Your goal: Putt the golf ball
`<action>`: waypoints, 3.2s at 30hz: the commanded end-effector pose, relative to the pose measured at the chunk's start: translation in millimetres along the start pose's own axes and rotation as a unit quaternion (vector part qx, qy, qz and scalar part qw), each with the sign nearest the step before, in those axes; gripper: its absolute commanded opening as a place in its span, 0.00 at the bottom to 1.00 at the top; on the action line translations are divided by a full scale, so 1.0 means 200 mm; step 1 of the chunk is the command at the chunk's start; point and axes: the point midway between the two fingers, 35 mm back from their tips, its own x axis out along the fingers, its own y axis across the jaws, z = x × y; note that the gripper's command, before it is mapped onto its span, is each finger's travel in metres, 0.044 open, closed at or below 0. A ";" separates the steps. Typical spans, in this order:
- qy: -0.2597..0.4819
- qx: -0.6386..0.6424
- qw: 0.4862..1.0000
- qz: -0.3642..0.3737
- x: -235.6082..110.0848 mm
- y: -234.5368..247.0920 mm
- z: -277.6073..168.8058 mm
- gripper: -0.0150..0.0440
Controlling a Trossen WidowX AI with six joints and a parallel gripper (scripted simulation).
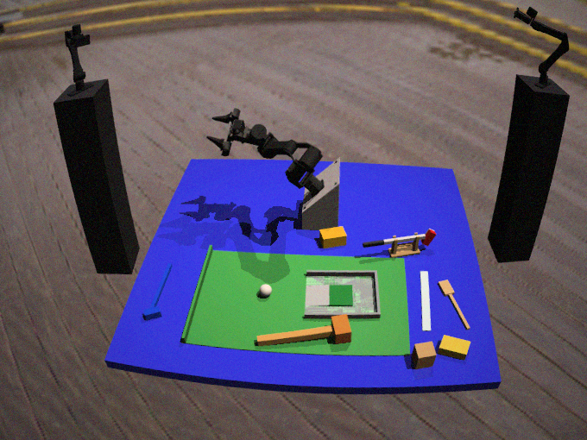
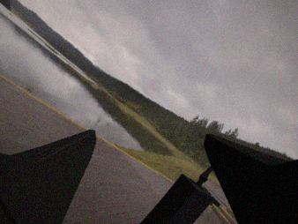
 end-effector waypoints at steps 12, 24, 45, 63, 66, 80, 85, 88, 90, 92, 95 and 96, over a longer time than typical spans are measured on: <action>0.090 0.121 0.988 0.022 0.16 0.09 -0.33 1.00; 0.228 0.250 0.928 0.157 0.24 0.66 -0.66 1.00; 0.277 0.277 0.759 0.520 -0.19 1.87 -0.29 1.00; 0.185 0.090 0.511 0.835 -1.38 2.35 0.43 1.00; 0.149 0.048 0.468 0.870 -1.60 2.32 0.54 1.00; -0.100 -0.214 0.268 0.934 -2.58 1.88 0.80 1.00; -0.227 -0.348 0.182 0.891 -2.88 1.63 0.73 1.00; -0.306 -0.430 0.129 0.840 -3.02 1.47 0.65 1.00; -0.335 -0.459 0.110 0.815 -3.07 1.42 0.62 1.00; -0.338 -0.463 0.108 0.813 -3.05 1.42 0.61 1.00; -0.338 -0.463 0.108 0.813 -3.05 1.42 0.61 1.00; -0.338 -0.463 0.108 0.813 -3.05 1.42 0.61 1.00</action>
